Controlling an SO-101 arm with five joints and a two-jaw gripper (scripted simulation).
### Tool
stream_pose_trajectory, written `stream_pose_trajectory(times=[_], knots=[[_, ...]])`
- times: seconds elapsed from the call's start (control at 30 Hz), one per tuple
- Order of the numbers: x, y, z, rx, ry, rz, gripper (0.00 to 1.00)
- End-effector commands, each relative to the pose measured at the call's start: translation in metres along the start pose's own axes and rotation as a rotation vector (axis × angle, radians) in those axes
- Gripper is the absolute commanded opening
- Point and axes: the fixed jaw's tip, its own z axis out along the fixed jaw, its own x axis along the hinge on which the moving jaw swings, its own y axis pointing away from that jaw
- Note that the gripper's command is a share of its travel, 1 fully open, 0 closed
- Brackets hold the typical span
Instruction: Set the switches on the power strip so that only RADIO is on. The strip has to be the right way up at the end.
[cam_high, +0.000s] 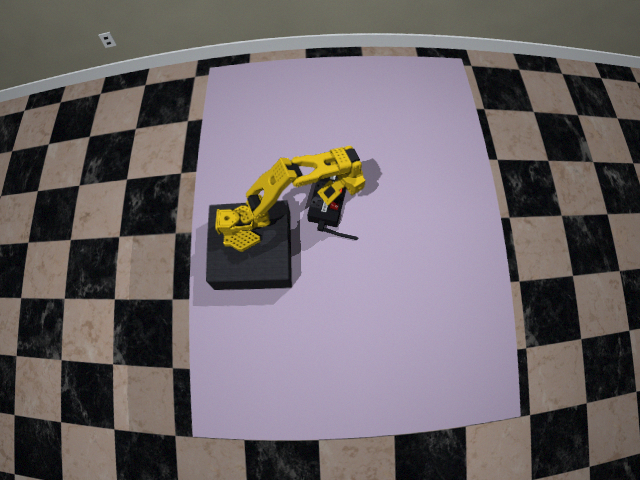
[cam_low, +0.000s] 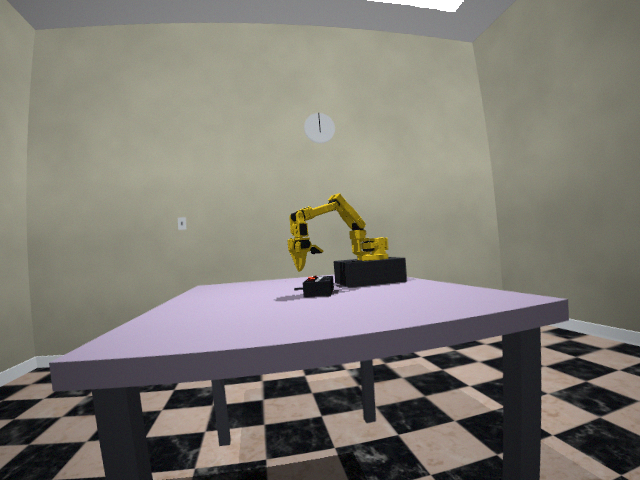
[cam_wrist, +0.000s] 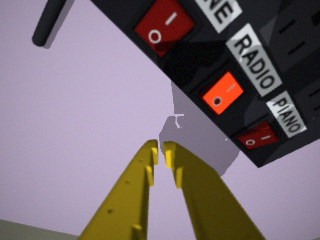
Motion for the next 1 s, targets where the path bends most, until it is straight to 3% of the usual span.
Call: stream_pose_trajectory(times=[0.0, 0.37, 0.43, 0.97], knots=[[-0.003, 0.008, -0.005, -0.002, 0.023, 0.148, 0.0], [-0.017, 0.027, -0.009, 0.003, 0.022, 0.633, 0.0], [-0.017, 0.027, -0.009, 0.003, 0.022, 0.633, 0.0], [-0.041, 0.049, -0.015, 0.01, 0.02, 1.371, 0.0]])
